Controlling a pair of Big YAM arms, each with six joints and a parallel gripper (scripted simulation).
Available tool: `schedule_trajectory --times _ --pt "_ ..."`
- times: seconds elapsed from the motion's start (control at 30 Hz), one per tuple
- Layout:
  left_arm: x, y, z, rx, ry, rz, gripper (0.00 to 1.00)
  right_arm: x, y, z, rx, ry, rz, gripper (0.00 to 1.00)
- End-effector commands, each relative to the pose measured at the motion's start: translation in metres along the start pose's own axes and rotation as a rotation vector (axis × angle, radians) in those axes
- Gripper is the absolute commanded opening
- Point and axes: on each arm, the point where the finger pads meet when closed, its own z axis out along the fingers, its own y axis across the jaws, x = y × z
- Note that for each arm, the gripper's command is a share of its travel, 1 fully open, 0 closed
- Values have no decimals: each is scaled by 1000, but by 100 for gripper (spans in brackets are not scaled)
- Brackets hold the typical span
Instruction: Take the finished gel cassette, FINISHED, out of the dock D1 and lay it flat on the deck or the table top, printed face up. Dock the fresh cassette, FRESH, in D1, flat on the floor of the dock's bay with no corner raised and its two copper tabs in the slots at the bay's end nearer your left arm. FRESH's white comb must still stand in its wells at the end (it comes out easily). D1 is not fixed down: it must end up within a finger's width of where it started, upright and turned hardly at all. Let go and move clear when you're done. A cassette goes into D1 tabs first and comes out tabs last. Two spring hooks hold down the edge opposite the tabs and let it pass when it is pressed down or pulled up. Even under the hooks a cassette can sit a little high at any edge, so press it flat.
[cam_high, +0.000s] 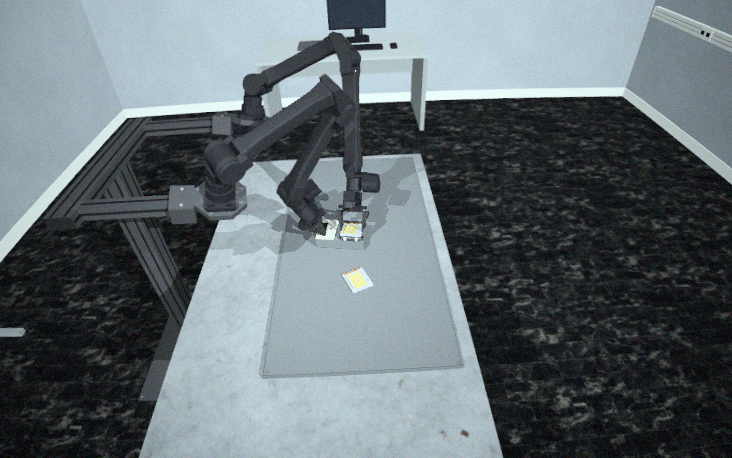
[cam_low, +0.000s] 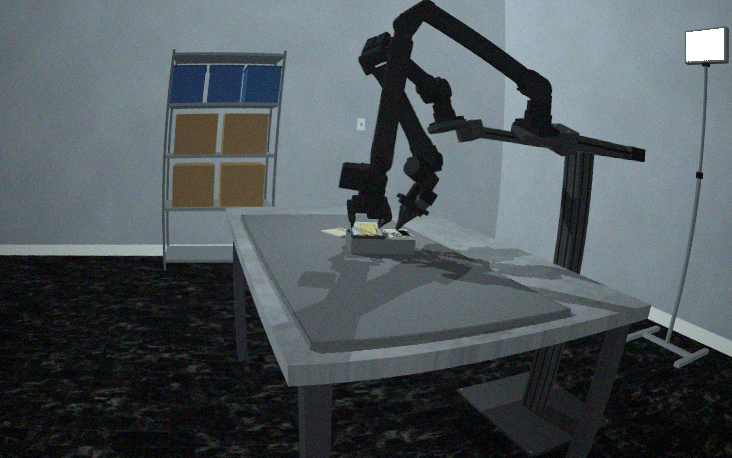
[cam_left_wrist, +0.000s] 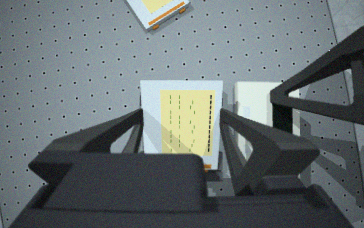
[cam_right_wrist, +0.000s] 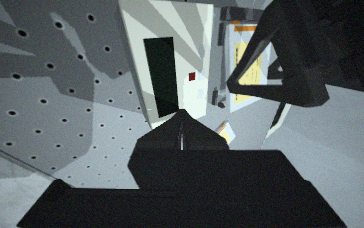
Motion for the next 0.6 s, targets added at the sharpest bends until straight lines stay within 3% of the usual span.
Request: schedule_trajectory --times 0.0,0.57 --pt "-14 6 -6 -15 -6 4 0 29 50 17 -98 46 -53 0" --pt "-18 6 -5 -13 -10 9 0 29 50 17 -98 46 -53 0"
